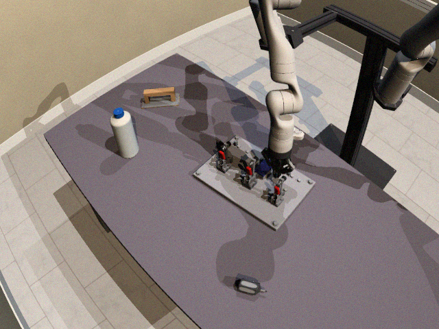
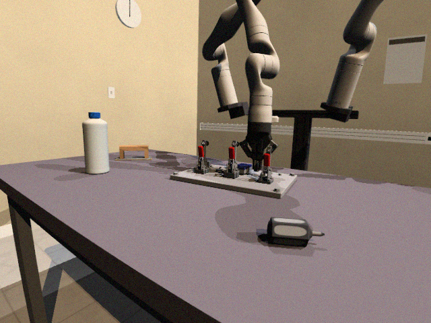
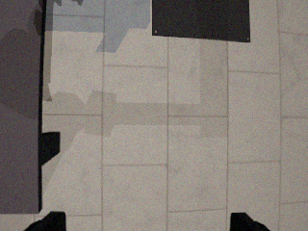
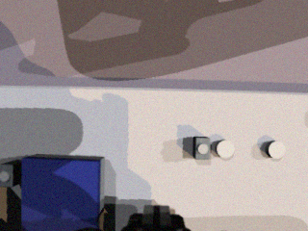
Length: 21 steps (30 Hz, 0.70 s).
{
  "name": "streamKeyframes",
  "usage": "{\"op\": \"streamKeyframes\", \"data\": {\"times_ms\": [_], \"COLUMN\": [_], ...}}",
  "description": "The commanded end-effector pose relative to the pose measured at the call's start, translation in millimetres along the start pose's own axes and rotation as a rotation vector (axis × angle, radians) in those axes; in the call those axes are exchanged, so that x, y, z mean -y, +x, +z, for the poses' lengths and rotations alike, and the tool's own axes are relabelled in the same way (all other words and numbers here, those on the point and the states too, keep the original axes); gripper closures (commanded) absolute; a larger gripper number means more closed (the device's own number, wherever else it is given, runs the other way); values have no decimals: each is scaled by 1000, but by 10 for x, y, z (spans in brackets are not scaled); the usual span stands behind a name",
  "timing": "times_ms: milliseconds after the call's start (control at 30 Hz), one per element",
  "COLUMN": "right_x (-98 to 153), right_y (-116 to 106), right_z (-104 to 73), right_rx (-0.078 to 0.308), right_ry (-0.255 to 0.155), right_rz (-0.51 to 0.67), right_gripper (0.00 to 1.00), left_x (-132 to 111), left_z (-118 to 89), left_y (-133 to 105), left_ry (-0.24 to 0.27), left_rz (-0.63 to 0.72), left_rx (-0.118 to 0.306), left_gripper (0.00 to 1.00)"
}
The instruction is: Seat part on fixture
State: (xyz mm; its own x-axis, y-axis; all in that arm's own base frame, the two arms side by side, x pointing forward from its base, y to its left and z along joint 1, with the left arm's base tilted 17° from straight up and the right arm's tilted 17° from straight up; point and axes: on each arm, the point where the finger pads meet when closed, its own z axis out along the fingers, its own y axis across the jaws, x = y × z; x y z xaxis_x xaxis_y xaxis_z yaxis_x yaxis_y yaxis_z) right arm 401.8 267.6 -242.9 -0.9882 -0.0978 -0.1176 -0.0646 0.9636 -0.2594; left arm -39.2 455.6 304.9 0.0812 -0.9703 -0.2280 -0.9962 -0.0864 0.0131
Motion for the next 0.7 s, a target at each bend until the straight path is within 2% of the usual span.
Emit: {"op": "streamKeyframes", "data": {"times_ms": [0,667], "right_x": [-8,-9], "right_y": [-7,-8], "right_z": [-5,29], "right_rx": [1,1], "right_ry": [-2,-2], "right_rz": [0,0], "right_gripper": [903,903], "left_x": [-3,-3], "left_z": [-8,-8], "left_y": [-4,-4], "left_ry": [0,0], "left_rz": [0,0], "left_rx": [2,2], "left_gripper": [2,2]}}
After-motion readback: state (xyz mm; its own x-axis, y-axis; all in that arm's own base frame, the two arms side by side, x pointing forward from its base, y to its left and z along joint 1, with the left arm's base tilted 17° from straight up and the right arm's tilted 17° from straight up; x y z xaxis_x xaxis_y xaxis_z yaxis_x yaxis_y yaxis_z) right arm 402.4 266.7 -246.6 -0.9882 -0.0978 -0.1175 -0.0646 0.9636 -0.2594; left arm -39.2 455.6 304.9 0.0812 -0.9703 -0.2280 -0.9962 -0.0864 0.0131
